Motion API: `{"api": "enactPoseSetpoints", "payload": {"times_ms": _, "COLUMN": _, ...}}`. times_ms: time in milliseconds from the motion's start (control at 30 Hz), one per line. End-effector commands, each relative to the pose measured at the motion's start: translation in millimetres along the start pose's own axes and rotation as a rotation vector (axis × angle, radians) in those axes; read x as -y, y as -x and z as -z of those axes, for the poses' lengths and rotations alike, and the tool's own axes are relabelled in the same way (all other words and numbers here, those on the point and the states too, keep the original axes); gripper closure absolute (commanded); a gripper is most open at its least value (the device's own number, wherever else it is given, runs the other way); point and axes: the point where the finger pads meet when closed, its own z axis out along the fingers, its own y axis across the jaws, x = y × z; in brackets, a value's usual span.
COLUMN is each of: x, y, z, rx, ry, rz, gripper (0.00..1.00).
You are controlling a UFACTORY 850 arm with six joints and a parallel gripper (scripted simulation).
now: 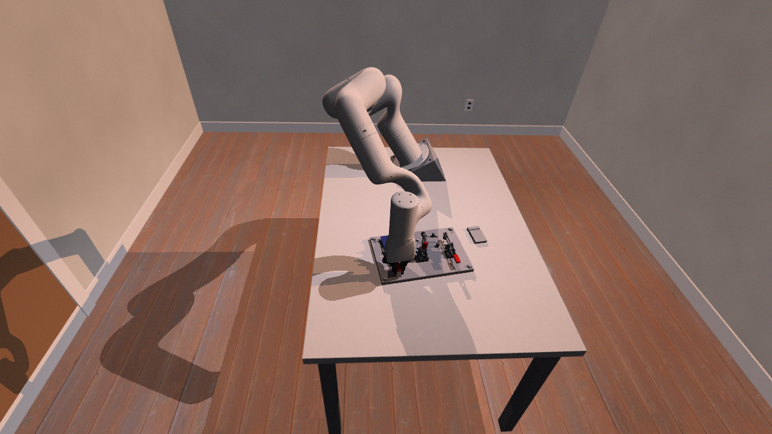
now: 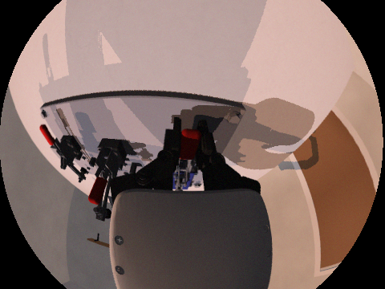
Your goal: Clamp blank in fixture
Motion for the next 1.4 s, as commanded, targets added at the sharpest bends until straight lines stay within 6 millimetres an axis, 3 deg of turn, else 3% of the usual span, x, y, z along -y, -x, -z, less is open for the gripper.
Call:
{"api": "enactPoseSetpoints", "payload": {"times_ms": 0, "x": -0.2, "y": -0.6, "z": -1.0, "rx": -0.001, "ry": 0.000, "rz": 0.000, "gripper": 1.00}}
{"api": "enactPoseSetpoints", "payload": {"times_ms": 167, "x": -0.2, "y": -0.6, "z": -1.0, "rx": -0.001, "ry": 0.000, "rz": 0.000, "gripper": 1.00}}
{"api": "enactPoseSetpoints", "payload": {"times_ms": 200, "x": -0.2, "y": -0.6, "z": -1.0, "rx": -0.001, "ry": 0.000, "rz": 0.000, "gripper": 0.53}}
{"api": "enactPoseSetpoints", "payload": {"times_ms": 1167, "x": -0.2, "y": -0.6, "z": -0.5, "rx": -0.001, "ry": 0.000, "rz": 0.000, "gripper": 0.53}}
{"api": "enactPoseSetpoints", "payload": {"times_ms": 1367, "x": -0.2, "y": -0.6, "z": 18.2, "rx": -0.001, "ry": 0.000, "rz": 0.000, "gripper": 0.53}}
